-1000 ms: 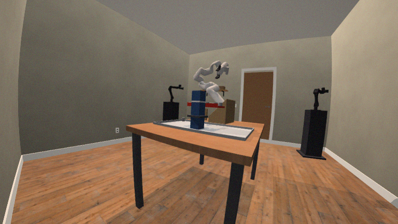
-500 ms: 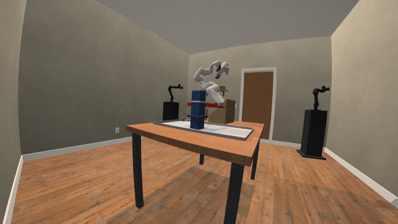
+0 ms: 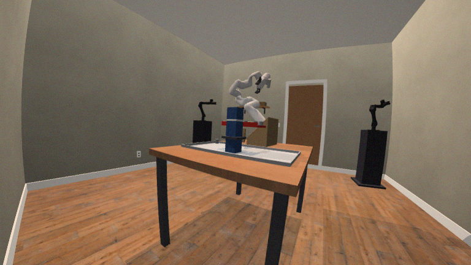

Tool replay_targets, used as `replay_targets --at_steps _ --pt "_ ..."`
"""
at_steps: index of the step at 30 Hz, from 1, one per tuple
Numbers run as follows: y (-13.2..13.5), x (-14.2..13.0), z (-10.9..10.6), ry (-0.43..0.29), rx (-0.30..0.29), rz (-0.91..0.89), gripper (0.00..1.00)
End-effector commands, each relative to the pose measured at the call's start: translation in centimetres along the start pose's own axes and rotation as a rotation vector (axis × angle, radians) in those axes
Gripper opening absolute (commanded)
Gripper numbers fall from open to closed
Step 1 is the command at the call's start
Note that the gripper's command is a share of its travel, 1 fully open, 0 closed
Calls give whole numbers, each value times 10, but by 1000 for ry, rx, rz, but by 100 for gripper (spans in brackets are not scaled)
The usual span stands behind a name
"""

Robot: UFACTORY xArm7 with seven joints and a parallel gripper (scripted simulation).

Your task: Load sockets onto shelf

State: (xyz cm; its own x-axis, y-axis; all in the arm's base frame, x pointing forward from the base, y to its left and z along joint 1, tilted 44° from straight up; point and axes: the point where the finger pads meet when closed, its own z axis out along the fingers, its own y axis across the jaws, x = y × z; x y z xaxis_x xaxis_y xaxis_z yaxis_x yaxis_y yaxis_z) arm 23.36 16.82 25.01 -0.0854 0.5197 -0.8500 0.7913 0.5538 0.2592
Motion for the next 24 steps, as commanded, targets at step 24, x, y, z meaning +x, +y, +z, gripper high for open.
replay_targets --at_steps 24 --pt "-66 77 220 159 844 340 100"
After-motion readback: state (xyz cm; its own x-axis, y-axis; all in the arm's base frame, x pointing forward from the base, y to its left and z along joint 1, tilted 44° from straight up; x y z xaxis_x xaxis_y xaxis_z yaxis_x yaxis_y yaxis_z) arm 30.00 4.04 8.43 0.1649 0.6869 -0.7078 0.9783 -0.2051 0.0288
